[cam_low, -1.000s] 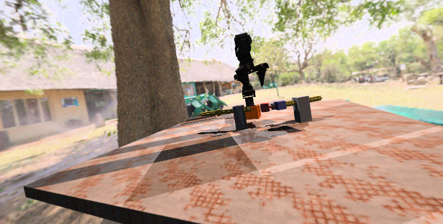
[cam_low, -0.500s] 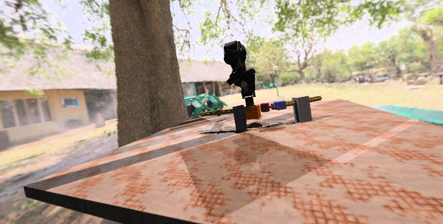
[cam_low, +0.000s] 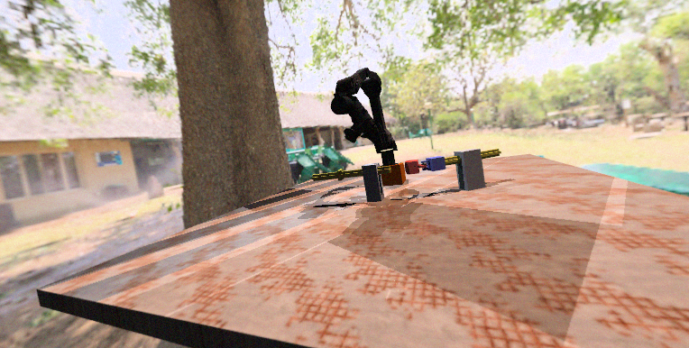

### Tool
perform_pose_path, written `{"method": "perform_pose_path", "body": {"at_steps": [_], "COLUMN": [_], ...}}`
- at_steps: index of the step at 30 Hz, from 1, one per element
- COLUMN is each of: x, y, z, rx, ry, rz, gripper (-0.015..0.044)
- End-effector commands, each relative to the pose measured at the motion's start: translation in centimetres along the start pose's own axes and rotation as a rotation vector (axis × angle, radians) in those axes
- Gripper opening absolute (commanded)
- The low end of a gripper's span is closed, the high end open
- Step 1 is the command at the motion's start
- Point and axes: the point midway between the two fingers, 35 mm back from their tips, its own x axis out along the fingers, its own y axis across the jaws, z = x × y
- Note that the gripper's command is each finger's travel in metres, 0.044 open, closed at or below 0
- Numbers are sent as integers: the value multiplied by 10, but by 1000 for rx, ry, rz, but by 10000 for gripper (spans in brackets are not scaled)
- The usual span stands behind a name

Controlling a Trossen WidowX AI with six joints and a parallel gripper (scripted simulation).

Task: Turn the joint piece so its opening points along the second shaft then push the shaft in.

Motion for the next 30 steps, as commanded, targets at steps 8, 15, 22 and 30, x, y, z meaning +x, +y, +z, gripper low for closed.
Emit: {"method": "perform_pose_path", "body": {"at_steps": [8, 15, 22, 30], "x": [1, -9, -23, -40], "y": [-2, 3, 7, 8], "z": [5, 27, 56, 88], "rx": [97, -83, -309, -562], "ry": [35, -29, -112, -205], "rz": [18, 34, 31, -6], "gripper": [440, 440, 440, 440]}}
